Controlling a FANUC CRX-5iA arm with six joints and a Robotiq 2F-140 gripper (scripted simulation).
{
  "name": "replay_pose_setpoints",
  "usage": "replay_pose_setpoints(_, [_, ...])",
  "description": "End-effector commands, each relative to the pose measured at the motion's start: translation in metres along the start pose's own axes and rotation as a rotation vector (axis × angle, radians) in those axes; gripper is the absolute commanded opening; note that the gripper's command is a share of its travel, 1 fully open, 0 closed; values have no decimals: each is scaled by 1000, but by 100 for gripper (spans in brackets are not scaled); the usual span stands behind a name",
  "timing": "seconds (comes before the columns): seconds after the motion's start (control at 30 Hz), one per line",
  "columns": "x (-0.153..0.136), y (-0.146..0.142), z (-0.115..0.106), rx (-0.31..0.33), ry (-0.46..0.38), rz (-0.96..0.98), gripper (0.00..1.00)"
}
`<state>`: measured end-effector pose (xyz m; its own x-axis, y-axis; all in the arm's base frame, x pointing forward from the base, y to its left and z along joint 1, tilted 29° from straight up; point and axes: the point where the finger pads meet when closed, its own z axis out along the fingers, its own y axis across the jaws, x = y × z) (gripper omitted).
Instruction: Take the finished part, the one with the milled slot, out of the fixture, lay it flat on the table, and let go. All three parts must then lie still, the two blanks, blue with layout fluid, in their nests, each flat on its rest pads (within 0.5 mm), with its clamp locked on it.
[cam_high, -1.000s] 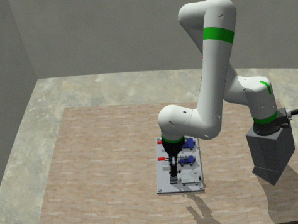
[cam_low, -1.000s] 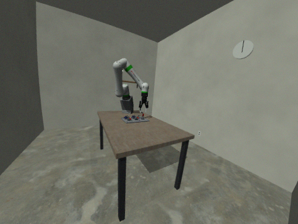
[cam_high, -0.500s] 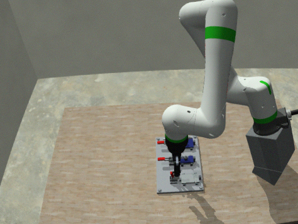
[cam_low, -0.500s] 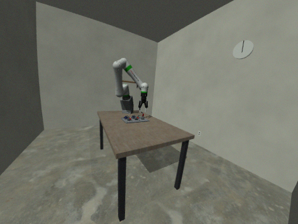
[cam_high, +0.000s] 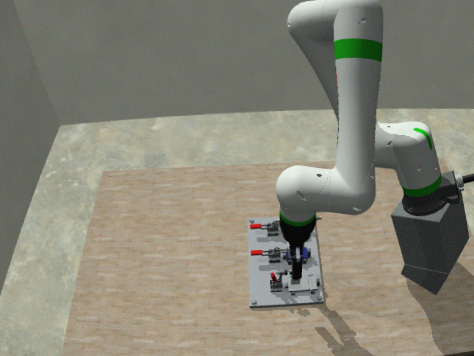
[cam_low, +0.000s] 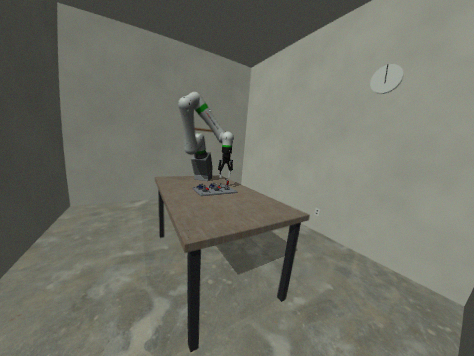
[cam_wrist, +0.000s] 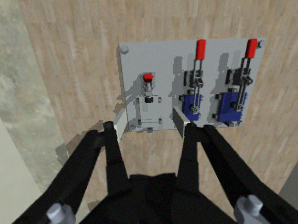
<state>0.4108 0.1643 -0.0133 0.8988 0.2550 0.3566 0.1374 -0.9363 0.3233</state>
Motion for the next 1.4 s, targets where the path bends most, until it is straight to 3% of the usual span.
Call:
replay_pose_setpoints(0.0, [-10,0,-1,0,1,0,58])
replay_pose_setpoints(0.37, [-28,0,0,0,1,0,58])
replay_pose_setpoints(0.8, [-30,0,1,0,1,0,58])
replay_pose_setpoints(1.37, [-30,0,40,0,1,0,58])
